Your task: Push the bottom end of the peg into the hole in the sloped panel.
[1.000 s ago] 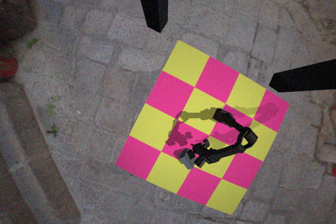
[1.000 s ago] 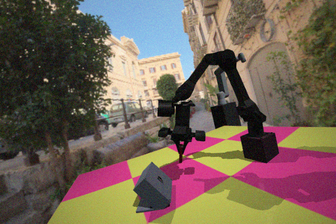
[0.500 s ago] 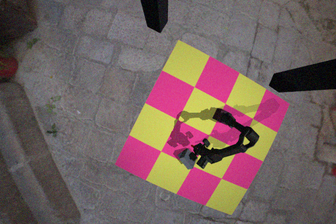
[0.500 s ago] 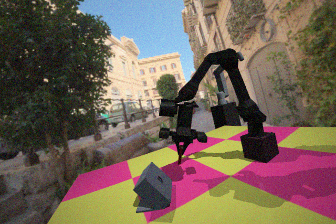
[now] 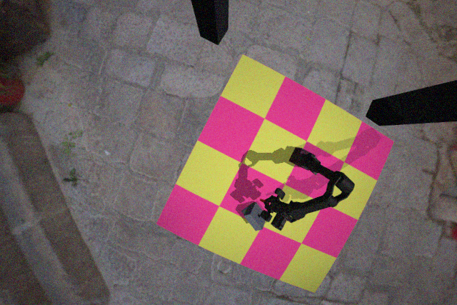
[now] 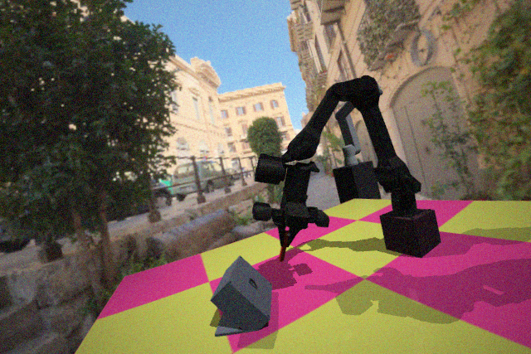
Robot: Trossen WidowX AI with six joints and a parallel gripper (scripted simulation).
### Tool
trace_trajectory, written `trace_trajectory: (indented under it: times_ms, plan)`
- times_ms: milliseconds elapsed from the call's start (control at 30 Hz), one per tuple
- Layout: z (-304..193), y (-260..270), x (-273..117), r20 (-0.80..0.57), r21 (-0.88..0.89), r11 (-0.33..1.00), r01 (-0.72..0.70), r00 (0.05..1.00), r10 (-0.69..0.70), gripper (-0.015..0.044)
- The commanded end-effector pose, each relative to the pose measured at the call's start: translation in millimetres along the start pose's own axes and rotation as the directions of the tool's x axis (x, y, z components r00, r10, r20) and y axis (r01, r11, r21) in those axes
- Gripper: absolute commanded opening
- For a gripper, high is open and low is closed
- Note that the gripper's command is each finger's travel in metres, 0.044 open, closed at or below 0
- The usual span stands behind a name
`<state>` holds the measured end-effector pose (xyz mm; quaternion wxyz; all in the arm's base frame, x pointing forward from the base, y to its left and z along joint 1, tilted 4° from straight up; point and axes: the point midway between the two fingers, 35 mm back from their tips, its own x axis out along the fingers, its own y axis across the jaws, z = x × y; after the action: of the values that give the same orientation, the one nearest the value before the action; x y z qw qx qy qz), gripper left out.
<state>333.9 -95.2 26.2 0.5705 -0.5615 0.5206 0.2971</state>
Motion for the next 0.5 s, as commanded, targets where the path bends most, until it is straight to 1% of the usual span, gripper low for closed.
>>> trace_trajectory:
  times_ms: [0,467]
  plan:
    - [2.6,0.2,-1.3,-0.006,-0.045,0.999,0.018,1.000,-0.018,0.0000]
    - [12.1,-0.8,-3.0,-0.018,-0.209,0.975,0.077,0.996,-0.083,0.0000]
